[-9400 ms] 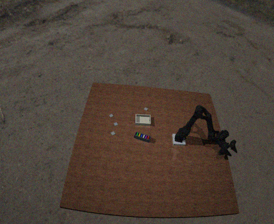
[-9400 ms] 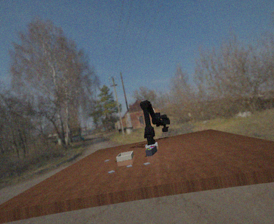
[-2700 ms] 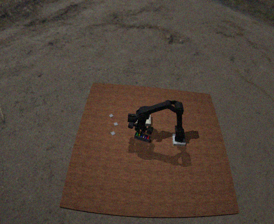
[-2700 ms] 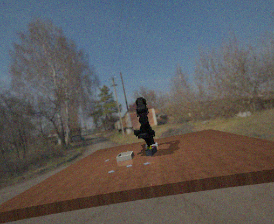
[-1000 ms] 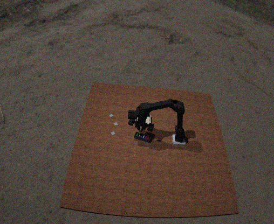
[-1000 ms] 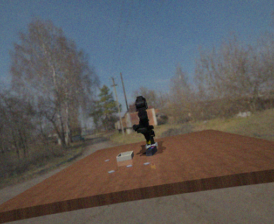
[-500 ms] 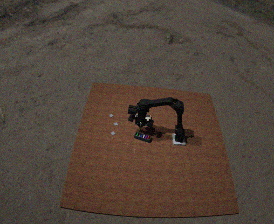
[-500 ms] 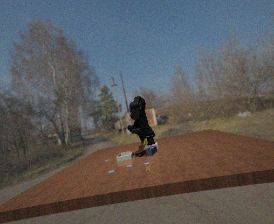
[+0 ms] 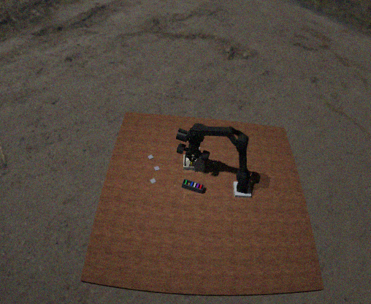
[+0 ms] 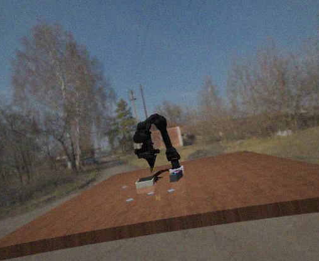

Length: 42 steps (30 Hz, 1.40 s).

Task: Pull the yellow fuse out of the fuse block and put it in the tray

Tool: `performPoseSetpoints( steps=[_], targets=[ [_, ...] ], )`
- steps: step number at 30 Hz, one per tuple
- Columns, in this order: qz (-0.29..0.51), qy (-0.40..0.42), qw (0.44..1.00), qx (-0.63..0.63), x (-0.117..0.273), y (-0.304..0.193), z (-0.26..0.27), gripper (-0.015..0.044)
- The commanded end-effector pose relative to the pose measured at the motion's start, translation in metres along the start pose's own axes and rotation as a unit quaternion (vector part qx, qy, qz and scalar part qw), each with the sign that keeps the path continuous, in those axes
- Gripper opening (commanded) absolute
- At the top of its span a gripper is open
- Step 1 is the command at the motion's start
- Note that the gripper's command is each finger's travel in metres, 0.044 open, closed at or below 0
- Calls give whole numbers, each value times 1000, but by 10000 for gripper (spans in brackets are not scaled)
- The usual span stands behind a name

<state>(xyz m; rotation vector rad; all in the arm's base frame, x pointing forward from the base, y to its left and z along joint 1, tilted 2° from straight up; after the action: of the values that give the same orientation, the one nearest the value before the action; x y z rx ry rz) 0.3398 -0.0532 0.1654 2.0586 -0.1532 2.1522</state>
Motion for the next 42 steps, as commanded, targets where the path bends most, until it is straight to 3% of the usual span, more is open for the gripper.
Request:
performPoseSetpoints(
  steps=[1,8,39,42],
  targets=[
    [1,4,1000,0,2,26,4,0],
    [-1,4,1000,0,2,59,4,0],
    [-1,4,1000,0,-38,59,5,0],
    [-4,4,1000,-1,-35,59,5,79]
  ],
)
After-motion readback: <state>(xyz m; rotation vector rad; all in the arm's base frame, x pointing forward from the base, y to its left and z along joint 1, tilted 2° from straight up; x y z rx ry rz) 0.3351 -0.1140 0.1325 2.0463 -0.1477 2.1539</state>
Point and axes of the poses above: the point midway between the two fingers, 35 mm back from their tips, its own x axis back along the fingers, its own z axis across the jaws, y = z × x, the point moved 4 cm from there along x, back along the fingers, and after that the axes turned 6 degrees about -x, right-handed, at the moved point
